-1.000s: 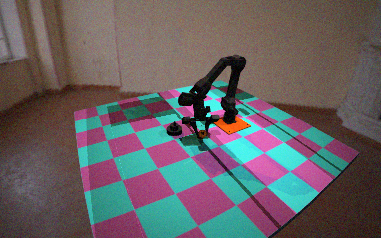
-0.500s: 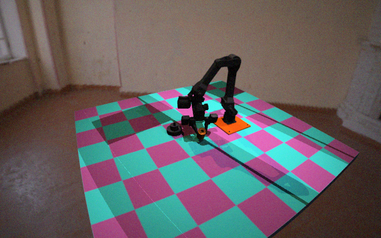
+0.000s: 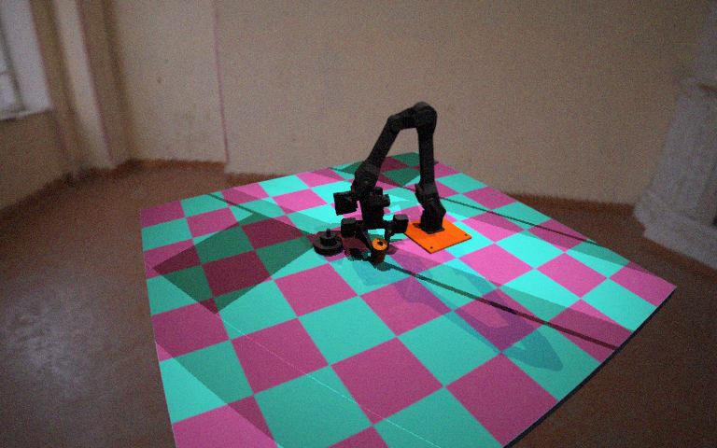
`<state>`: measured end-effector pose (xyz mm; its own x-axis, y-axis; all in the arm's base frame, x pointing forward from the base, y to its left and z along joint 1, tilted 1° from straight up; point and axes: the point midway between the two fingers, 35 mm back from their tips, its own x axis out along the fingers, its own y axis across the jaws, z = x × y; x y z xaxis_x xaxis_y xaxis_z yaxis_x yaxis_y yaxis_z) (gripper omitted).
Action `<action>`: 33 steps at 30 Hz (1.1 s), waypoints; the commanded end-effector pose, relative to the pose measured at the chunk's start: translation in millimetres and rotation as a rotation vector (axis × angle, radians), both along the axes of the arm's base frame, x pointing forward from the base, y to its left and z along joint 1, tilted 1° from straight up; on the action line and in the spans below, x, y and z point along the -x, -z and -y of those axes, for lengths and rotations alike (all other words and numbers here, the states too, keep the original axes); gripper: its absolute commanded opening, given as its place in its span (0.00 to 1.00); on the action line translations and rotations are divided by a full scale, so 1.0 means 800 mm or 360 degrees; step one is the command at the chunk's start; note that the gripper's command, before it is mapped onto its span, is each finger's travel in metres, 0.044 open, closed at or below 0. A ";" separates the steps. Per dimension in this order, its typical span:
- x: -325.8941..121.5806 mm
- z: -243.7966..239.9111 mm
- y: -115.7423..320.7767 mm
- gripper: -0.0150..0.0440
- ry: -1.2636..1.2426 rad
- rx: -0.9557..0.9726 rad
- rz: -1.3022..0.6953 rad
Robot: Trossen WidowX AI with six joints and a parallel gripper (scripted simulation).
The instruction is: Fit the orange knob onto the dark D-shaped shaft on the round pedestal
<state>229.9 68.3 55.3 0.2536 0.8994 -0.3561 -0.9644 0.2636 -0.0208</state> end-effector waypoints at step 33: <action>0.000 0.000 0.000 0.92 -0.0001 0.0008 0.0000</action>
<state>229.5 67.9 55.1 0.2522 0.8968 -0.3636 -0.9646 0.2627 -0.0211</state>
